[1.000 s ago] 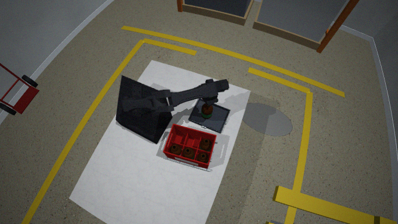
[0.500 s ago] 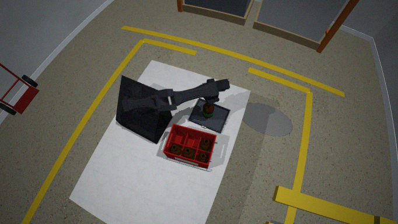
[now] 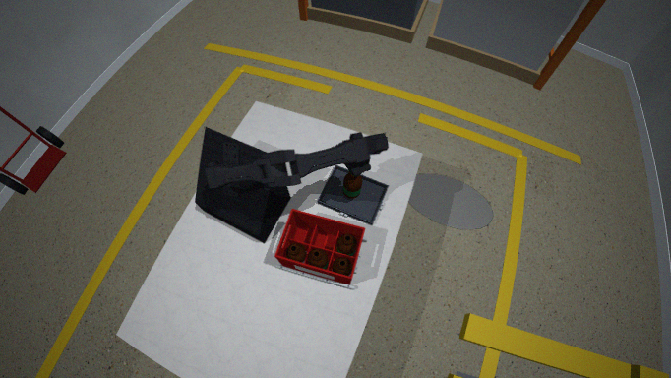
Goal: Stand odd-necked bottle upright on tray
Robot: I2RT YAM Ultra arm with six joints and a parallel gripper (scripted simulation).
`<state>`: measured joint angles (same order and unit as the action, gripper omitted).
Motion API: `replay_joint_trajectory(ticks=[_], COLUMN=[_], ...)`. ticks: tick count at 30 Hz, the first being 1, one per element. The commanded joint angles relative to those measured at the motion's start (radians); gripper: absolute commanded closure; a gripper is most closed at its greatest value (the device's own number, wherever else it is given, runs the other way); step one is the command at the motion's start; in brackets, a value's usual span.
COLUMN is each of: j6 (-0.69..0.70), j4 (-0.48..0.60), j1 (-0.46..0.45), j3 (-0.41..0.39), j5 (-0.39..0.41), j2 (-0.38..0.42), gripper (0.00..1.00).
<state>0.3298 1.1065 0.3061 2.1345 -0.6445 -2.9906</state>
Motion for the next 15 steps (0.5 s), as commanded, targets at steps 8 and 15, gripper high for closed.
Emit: replay_joint_trajectory(ticks=[8,15], j6=[0.005,0.006], j4=[-0.024,-0.024], j1=[0.021,0.021], j3=[0.045,0.056], j5=[0.004,0.004], j2=[0.018,-0.011], gripper=[1.0,1.0])
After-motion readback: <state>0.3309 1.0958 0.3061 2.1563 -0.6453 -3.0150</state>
